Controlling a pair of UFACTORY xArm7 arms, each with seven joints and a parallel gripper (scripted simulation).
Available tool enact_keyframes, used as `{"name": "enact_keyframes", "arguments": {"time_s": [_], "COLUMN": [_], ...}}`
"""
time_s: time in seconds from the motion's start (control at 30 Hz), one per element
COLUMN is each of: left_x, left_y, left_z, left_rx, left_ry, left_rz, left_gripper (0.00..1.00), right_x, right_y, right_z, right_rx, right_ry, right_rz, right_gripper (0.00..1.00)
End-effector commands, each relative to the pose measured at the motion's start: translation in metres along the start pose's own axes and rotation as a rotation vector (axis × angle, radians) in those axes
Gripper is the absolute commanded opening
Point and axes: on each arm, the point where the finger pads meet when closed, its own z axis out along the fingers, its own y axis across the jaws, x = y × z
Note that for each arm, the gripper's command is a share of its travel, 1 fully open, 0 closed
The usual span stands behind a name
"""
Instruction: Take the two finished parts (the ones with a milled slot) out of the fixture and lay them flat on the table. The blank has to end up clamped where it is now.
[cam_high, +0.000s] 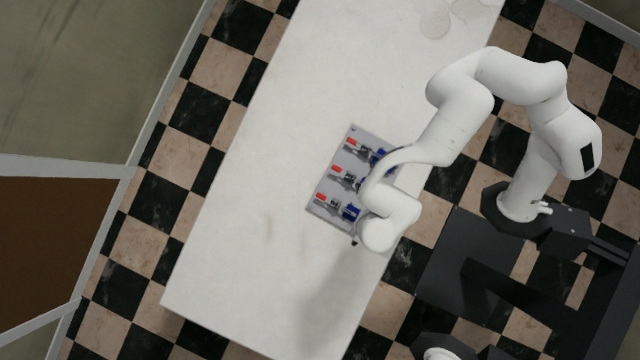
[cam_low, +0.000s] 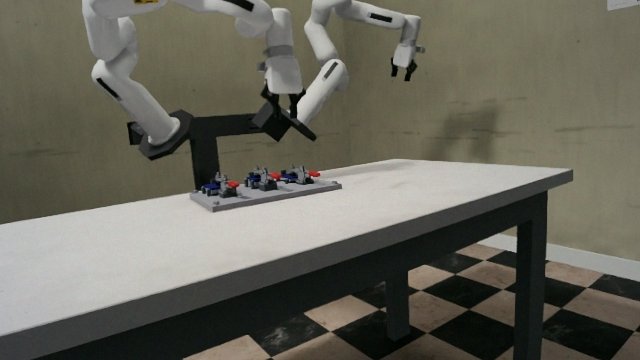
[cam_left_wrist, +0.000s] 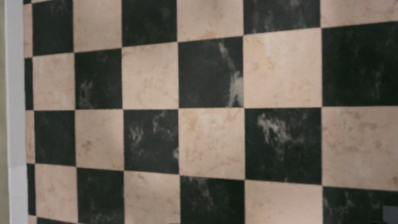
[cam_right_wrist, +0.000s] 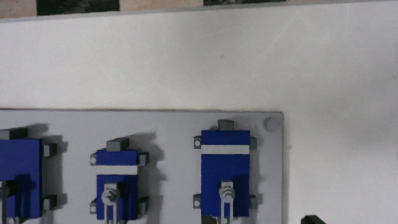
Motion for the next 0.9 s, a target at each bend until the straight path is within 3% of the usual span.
{"name": "enact_keyframes", "arguments": {"time_s": [0.0,0.6,0.87], "left_x": [0.001,0.001,0.001], "left_y": [0.000,0.000,0.000], "left_z": [-0.002,-0.002,-0.002], "left_rx": [-0.001,-0.001,-0.001], "left_ry": [0.004,0.004,0.004], "left_rz": [-0.002,-0.002,-0.002], "left_gripper": [1.00,1.00,1.00], "right_x": [0.000,0.000,-0.001], "right_y": [0.002,0.002,0.002], "right_z": [-0.003,0.001,0.031], "right_rx": [-0.006,-0.006,-0.006], "right_ry": [-0.003,-0.003,-0.003], "right_rz": [0.000,0.000,0.000], "right_gripper": [0.48,0.48,0.48]}}
